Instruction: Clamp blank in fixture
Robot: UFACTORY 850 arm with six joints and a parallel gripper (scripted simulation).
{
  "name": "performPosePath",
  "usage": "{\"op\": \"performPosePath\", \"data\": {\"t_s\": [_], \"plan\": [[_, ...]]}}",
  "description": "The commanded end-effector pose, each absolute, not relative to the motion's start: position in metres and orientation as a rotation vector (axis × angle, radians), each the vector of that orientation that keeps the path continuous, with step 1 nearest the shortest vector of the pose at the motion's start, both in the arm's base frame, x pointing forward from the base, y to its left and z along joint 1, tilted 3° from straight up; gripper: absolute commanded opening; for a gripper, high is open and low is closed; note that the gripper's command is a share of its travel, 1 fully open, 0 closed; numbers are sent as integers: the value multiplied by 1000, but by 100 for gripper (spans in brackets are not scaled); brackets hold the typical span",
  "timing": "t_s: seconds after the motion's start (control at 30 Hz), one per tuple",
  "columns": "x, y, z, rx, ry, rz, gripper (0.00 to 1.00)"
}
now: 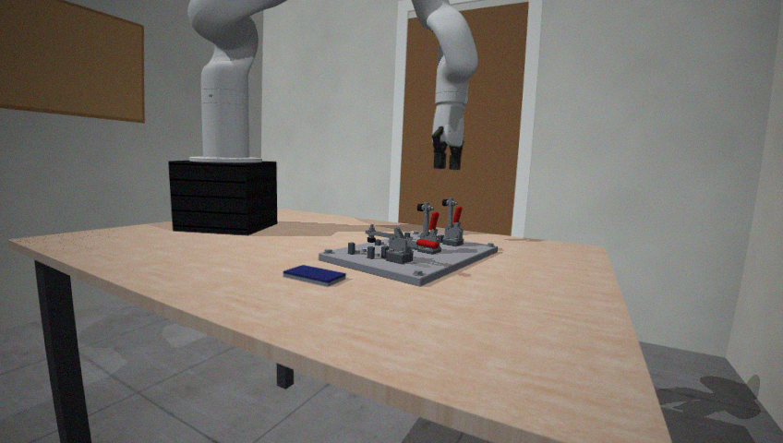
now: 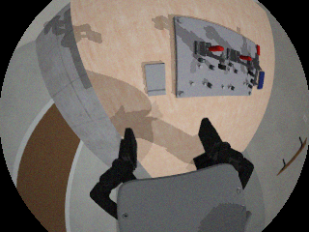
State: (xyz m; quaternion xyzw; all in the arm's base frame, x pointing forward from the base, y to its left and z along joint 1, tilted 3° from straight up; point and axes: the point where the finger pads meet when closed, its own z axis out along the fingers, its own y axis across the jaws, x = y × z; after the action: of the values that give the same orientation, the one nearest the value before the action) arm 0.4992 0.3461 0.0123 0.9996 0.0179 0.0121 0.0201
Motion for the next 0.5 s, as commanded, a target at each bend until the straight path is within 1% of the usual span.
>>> {"op": "performPosePath", "data": {"t_s": [0.0,0.3,0.47], "plan": [[499,347,26,3101,56,39,99],[499,345,28,3101,56,39,99],[500,328,28,3101,56,39,99]]}}
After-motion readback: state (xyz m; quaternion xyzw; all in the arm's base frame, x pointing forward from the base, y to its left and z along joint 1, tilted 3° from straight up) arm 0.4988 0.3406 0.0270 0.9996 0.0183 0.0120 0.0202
